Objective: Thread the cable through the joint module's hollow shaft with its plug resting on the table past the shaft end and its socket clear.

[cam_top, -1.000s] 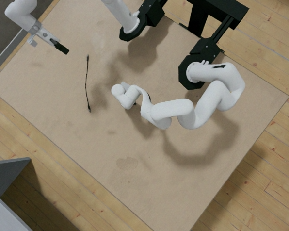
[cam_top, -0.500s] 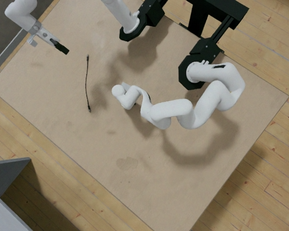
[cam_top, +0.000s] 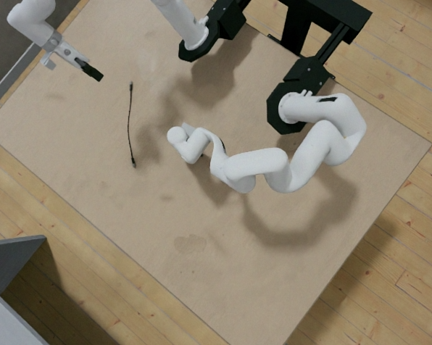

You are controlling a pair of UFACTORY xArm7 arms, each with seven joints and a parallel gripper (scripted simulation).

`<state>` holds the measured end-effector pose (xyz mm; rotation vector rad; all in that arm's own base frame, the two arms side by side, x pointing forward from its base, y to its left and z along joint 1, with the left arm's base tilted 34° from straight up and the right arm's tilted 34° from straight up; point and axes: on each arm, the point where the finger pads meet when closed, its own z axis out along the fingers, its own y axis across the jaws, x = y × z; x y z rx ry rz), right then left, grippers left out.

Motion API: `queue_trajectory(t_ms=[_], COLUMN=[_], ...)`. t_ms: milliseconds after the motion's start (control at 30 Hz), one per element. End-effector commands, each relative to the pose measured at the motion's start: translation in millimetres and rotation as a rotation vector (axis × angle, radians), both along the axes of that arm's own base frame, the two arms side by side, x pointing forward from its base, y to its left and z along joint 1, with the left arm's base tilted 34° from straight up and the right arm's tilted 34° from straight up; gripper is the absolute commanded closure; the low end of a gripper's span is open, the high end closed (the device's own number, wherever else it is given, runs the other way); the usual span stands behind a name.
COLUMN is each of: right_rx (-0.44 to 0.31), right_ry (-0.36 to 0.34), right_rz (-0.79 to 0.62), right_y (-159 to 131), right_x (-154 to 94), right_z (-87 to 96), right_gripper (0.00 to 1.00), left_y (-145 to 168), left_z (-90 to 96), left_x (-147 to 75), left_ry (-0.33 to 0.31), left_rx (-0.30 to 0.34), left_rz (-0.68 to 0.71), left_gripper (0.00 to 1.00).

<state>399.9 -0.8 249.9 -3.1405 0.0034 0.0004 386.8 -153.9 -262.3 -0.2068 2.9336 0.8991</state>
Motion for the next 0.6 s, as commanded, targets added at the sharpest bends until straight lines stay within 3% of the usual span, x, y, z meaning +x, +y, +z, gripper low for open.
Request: queue_trajectory(t_ms=[0, 567], right_rx=[-0.001, -0.001], right_ry=[-0.005, -0.005], right_rz=[0.003, 0.003], right_y=[1.2, 1.2], right_x=[1.1, 1.1], right_z=[1.8, 1.8], right_gripper=[0.0, 0.0], left_y=[-1.7, -11.1], left_z=[0.8, 14.4], left_x=[-0.1, 0.1], left_ry=[0.0, -0.002], left_rx=[-0.002, -0.002], left_rz=[-0.001, -0.001], left_gripper=[0.23, 0.23])
